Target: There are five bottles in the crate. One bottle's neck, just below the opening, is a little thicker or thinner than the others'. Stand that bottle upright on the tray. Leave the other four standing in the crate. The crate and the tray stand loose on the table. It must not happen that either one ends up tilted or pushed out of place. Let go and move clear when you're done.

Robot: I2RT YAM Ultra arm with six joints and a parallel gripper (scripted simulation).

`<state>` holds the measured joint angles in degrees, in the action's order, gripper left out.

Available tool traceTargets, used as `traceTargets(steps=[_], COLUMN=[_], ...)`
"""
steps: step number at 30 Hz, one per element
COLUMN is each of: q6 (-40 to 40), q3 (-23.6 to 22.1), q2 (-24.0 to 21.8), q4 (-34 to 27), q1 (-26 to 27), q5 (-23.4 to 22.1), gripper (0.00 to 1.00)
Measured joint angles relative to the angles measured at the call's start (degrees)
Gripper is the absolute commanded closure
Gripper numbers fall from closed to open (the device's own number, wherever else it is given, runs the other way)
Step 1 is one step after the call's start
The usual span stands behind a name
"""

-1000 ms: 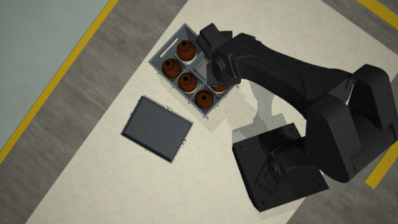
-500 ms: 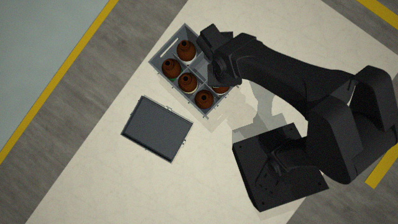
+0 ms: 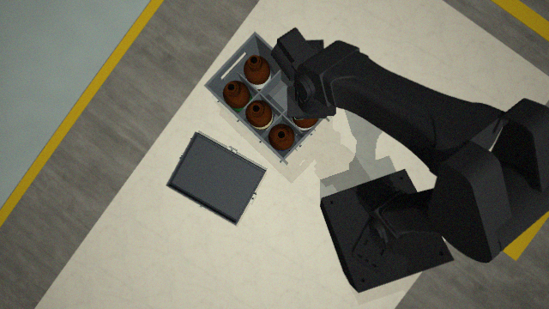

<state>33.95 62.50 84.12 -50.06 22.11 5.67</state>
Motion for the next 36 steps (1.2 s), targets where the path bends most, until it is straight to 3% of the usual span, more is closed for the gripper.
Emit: traceTargets(steps=[36], q6=[0.0], q3=[1.6], q2=[-1.2], q4=[-2.8], q1=[0.0], q5=[0.0], gripper=[1.0])
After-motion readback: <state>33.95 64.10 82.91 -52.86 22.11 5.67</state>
